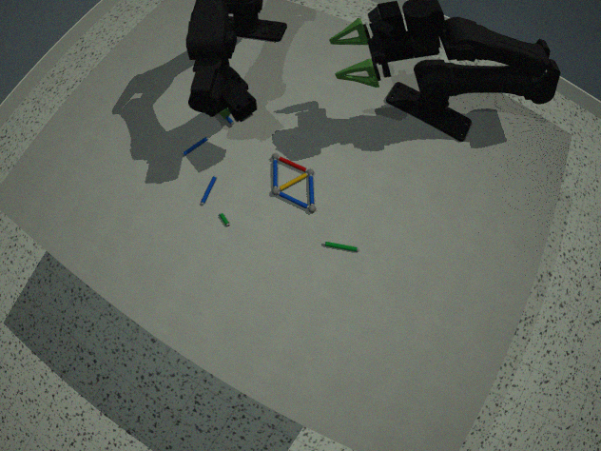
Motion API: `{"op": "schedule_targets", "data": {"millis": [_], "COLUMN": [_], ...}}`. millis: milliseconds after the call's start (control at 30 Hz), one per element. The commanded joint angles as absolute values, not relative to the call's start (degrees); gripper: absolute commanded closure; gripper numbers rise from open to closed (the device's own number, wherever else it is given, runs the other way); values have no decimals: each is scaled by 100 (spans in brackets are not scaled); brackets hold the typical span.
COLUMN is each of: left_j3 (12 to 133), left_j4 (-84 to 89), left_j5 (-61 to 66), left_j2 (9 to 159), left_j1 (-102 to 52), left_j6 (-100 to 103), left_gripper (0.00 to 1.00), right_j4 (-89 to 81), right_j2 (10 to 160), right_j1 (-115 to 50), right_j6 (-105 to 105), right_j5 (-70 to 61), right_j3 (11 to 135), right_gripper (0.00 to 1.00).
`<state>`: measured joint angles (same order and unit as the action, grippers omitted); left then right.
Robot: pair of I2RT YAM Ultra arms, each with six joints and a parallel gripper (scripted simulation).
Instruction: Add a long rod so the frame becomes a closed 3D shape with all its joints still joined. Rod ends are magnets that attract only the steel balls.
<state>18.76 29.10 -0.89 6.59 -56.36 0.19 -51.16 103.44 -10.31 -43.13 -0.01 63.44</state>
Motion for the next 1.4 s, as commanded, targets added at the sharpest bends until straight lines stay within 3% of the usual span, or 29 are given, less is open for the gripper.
{"op": "schedule_targets", "data": {"millis": [0, 367, 567, 967, 1367], "left_j3": [1908, 2245, 3078, 5952, 6961], "left_j4": [2867, 3578, 4443, 6678, 7305], "left_j5": [-95, -58, -185, -247, -192], "left_j2": [613, 795, 1178, 2367, 2856], "left_j1": [-5658, -5534, -5280, -4764, -4794], "left_j6": [28, -24, 33, 135, 150], "left_gripper": [0, 0, 0, 0, 0], "right_j4": [-5384, -6260, -6522, -7435, -7722], "right_j2": [10135, 10387, 10949, 12566, 13104], "right_j1": [-1032, -1464, -1977, -2750, -2912], "right_j6": [-4298, -3513, -3087, -2512, -2415], "right_j5": [-1, -8, -11, 1, 9], "right_j3": [6640, 7520, 8346, 10922, 11856], "right_gripper": [100, 100, 100, 100, 100]}}
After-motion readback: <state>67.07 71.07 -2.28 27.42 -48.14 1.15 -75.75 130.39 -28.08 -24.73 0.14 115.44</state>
